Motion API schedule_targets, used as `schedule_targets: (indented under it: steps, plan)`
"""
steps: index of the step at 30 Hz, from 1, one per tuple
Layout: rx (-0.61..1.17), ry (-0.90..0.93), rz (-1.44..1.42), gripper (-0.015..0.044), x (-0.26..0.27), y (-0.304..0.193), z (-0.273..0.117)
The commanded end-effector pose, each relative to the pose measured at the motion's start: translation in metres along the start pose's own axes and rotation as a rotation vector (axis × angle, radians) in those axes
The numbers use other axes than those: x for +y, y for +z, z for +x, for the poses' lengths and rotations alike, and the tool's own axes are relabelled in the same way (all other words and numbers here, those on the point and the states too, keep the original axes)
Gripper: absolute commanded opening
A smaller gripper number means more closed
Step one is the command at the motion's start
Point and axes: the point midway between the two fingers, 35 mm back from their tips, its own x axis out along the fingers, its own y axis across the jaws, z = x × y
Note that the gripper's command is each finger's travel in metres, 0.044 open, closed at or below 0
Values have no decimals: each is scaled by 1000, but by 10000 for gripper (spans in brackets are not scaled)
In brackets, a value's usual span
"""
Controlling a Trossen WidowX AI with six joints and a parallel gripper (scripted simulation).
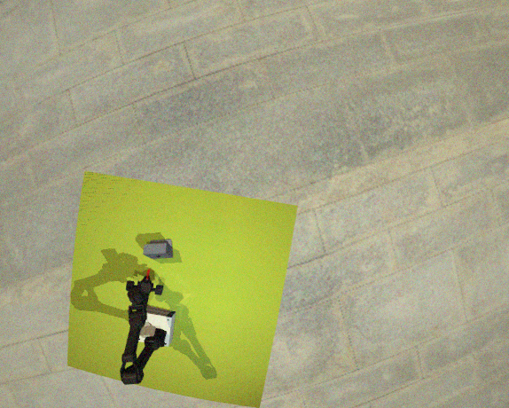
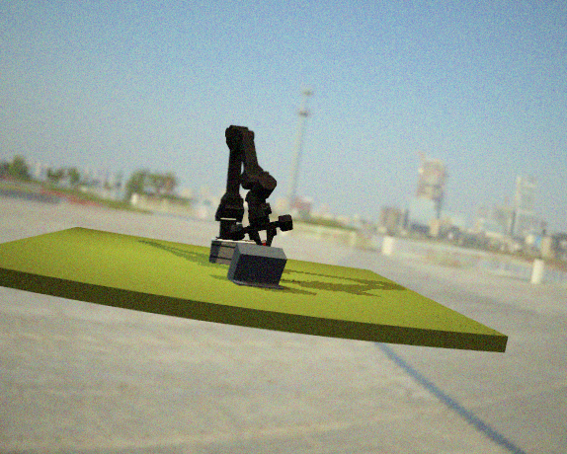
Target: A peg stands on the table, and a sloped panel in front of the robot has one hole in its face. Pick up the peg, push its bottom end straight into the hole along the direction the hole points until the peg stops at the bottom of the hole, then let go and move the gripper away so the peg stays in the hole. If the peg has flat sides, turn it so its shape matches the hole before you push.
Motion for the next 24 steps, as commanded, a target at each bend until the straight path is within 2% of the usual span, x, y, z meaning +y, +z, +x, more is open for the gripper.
schedule_targets:
  steps: [1,24]
  plan:
    - [-15,9,-18,0,-3,-1,0]
    - [-147,40,-130,0,-17,7,-2]
